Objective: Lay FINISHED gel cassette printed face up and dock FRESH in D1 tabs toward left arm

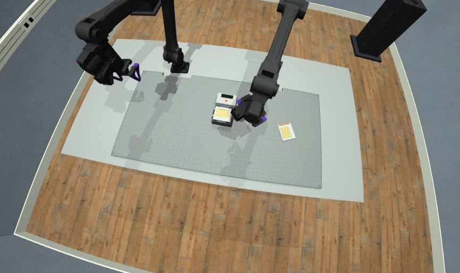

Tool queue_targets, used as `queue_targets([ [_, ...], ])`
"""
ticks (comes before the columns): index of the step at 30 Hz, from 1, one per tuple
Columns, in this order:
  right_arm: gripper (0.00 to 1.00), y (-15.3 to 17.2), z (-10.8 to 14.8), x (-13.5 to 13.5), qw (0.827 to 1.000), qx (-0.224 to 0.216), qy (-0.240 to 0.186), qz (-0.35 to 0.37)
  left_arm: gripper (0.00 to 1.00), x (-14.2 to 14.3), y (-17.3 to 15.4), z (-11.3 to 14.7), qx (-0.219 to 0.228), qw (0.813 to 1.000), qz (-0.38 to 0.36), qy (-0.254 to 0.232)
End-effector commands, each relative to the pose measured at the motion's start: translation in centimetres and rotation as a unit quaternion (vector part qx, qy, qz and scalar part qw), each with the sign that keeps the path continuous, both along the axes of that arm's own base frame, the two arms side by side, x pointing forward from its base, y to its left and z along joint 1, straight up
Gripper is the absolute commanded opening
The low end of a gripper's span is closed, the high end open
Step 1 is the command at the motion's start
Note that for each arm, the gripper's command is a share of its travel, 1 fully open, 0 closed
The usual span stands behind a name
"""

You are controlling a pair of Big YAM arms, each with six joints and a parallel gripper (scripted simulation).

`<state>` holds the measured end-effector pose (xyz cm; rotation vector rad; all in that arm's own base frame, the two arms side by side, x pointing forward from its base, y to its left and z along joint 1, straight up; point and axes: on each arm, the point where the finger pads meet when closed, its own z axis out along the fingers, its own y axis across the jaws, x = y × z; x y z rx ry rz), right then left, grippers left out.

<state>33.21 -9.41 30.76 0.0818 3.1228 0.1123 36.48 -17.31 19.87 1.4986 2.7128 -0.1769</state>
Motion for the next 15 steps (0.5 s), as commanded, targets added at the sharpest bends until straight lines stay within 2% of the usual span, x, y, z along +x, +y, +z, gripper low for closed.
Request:
queue_targets([
  [1, 1.0, -0.7, 2.0, 0.9, 1.0, -0.002, -0.006, -0.01, 0.98, 2.0, 1.0, 3.3, -0.005, 0.999, 0.041, -0.023],
  [7, 1.0, -0.7, 2.0, 0.9, 1.0, -0.002, -0.006, -0.01, 0.98, 2.4, 2.8, 4.2, 0.006, 0.994, 0.104, -0.017],
  [10, 1.0, -0.7, 2.0, 0.9, 1.0, -0.002, -0.006, -0.01, 0.98, 2.7, 4.1, 4.8, 0.006, 0.994, 0.104, -0.017],
  [15, 1.0, -0.7, 2.0, 0.9, 1.0, -0.002, -0.006, -0.01, 0.98, 3.1, 6.3, 5.9, 0.019, 0.983, 0.183, -0.01],
])
